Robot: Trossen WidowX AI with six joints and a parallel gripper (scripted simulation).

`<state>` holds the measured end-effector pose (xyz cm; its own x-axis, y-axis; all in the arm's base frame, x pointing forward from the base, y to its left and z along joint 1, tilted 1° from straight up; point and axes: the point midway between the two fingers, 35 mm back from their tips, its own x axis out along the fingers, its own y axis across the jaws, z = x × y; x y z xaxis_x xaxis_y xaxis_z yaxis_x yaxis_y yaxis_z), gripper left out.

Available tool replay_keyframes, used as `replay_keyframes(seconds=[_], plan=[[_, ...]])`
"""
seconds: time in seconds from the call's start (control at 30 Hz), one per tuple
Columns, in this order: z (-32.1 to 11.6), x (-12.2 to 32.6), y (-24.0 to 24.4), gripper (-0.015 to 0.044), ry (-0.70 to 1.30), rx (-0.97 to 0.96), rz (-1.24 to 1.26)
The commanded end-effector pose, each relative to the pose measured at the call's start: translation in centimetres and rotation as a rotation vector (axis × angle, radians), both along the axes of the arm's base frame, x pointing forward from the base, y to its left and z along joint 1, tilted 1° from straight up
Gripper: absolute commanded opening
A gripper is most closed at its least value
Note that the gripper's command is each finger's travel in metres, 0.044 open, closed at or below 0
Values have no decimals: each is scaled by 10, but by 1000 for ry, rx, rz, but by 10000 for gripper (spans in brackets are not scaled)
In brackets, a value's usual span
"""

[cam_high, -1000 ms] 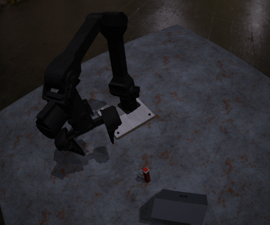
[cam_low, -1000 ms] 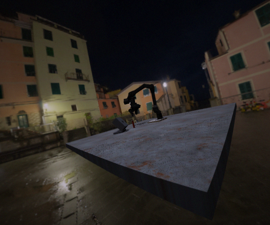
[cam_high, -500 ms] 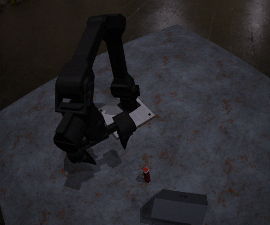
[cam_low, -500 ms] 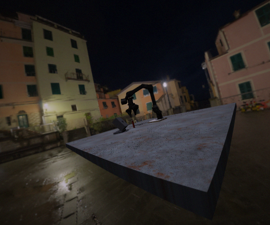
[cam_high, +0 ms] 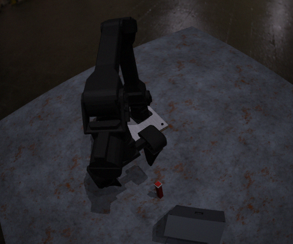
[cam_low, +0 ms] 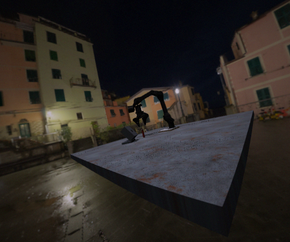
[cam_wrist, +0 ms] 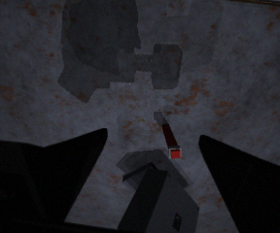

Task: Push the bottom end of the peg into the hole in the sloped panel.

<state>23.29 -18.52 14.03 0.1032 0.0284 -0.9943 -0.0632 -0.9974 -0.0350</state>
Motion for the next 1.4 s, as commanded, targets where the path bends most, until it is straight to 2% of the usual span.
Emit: replay_keyframes(seconds=[0.0, 0.47, 1.37], plan=[[0, 13, 6, 440, 10, -19, 32], [-4, 47, 35, 440, 48, -59, 148], [-42, 51, 33, 440, 48, -60, 150]])
